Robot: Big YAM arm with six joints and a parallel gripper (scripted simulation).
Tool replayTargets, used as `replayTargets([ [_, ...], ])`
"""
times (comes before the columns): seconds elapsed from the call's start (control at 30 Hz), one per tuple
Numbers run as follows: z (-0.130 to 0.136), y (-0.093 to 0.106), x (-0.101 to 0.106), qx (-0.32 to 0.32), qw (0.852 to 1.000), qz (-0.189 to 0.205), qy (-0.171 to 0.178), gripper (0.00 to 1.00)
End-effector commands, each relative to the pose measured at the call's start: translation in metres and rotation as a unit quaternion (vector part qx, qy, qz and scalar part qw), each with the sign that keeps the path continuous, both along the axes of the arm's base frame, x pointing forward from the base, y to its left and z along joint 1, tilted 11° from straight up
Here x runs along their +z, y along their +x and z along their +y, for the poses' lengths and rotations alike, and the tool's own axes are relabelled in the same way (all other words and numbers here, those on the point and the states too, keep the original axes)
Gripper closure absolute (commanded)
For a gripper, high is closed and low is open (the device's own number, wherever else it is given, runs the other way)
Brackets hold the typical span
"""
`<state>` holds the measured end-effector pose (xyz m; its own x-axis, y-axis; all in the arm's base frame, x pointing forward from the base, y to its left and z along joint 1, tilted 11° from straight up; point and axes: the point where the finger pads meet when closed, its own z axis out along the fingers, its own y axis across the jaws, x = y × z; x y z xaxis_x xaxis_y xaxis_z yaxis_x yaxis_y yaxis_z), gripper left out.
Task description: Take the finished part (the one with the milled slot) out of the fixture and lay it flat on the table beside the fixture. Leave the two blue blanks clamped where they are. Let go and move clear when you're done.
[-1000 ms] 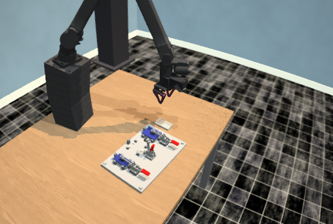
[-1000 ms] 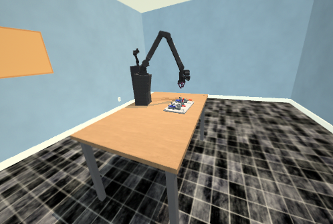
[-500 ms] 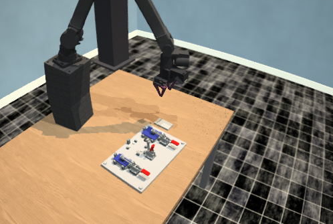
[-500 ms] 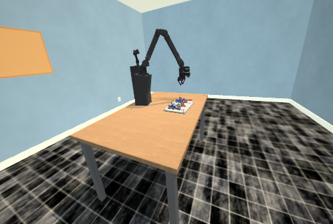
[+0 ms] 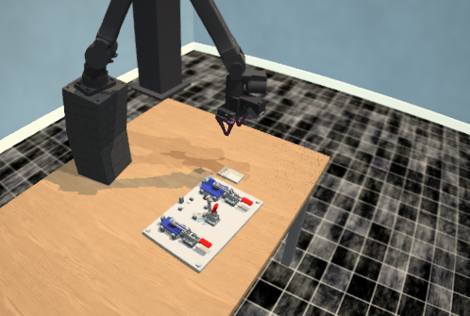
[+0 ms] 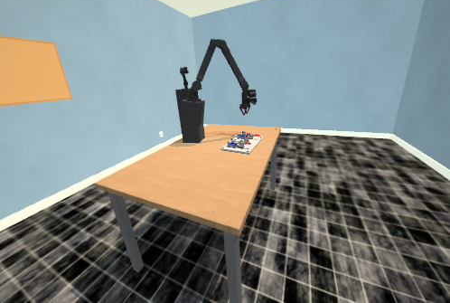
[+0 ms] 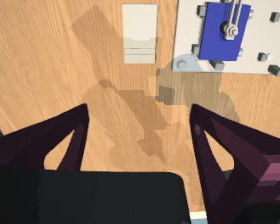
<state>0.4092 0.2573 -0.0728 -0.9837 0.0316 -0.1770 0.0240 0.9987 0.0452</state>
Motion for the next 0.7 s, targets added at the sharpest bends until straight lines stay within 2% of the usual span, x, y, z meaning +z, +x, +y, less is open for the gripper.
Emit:
replayTargets([
  [0.0,0.0,-0.009,-0.005,0.002,1.0,0.009,-0.006,0.26],
  [0.67,0.002,-0.005,0.005,0.001,1.0,0.0,0.0,0.26],
])
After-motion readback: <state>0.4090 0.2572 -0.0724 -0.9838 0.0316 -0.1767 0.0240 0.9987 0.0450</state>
